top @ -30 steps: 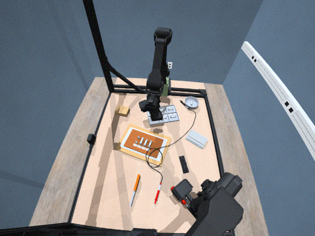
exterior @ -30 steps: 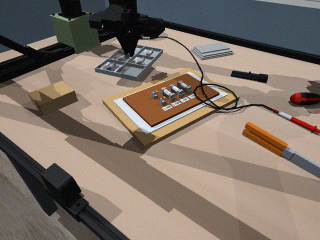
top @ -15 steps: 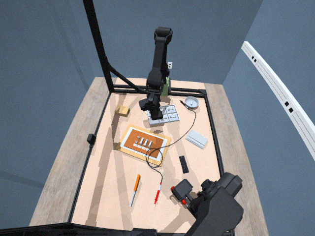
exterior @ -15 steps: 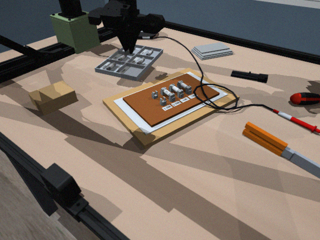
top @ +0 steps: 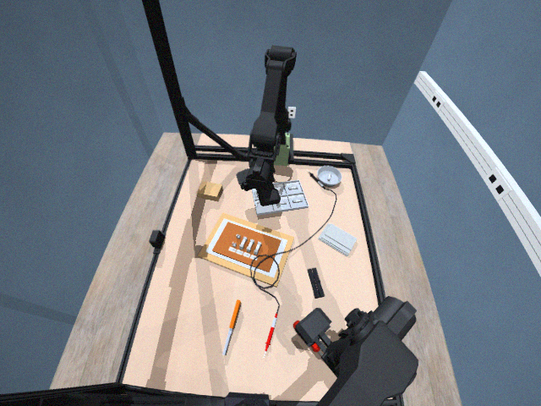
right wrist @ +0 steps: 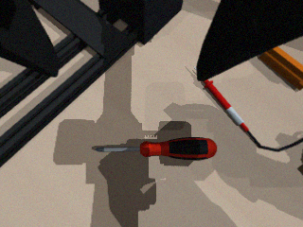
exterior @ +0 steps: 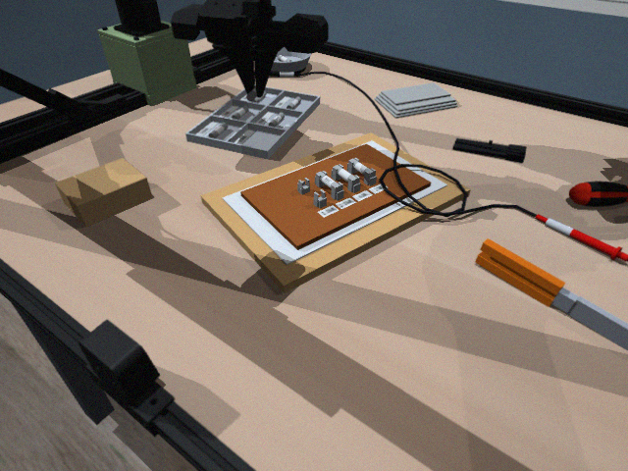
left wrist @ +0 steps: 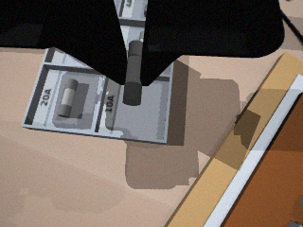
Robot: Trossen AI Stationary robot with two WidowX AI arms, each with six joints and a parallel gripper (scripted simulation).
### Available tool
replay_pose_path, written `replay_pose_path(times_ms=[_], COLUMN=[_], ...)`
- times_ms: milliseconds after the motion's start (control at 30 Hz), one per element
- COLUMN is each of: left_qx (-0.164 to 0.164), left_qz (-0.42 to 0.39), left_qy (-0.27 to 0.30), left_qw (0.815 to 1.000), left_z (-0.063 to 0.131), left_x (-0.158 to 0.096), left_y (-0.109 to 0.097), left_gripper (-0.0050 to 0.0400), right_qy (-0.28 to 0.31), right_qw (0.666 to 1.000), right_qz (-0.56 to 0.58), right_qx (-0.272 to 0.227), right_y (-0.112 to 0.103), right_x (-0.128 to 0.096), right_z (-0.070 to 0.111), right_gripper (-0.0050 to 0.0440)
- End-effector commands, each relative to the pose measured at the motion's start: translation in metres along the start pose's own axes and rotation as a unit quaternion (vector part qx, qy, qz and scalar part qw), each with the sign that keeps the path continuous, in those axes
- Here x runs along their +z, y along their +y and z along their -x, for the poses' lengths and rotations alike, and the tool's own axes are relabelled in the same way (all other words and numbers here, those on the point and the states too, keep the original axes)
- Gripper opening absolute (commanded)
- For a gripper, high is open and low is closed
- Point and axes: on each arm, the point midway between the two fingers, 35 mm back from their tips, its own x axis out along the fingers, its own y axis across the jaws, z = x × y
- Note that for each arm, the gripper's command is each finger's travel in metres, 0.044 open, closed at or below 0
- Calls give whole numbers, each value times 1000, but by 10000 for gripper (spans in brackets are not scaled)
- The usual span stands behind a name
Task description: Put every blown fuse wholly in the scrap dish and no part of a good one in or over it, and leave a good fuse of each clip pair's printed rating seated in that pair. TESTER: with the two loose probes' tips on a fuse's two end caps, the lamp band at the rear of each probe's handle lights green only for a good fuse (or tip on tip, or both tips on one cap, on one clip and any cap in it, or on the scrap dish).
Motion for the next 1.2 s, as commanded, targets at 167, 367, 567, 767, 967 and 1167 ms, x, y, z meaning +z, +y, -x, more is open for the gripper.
replay_pose_path(times_ms=[167,367,567,767,967,1167], left_qx=[3,3,3,3,3,2], left_qz=[82,122,181,240,278,335], left_qy=[-2,-2,-3,-3,-4,-4], left_qw=[997,993,983,971,960,942], left_z=[3,3,3,3,3,3], left_x=[25,35,51,66,76,92], left_y=[25,35,50,66,76,91], left_gripper=[-50,-50,-50,-50,-50,-50], right_qy=[-12,-12,-12,-12,-12,-12], right_qw=[1000,1000,1000,1000,1000,1000], right_qz=[1,1,1,1,1,1], right_qx=[0,0,0,0,0,0], right_y=[-1,-1,-1,-1,-1,-1], right_x=[4,4,4,4,4,4], right_z=[6,6,6,6,6,6], right_gripper=[400,400,400,400,400,400])
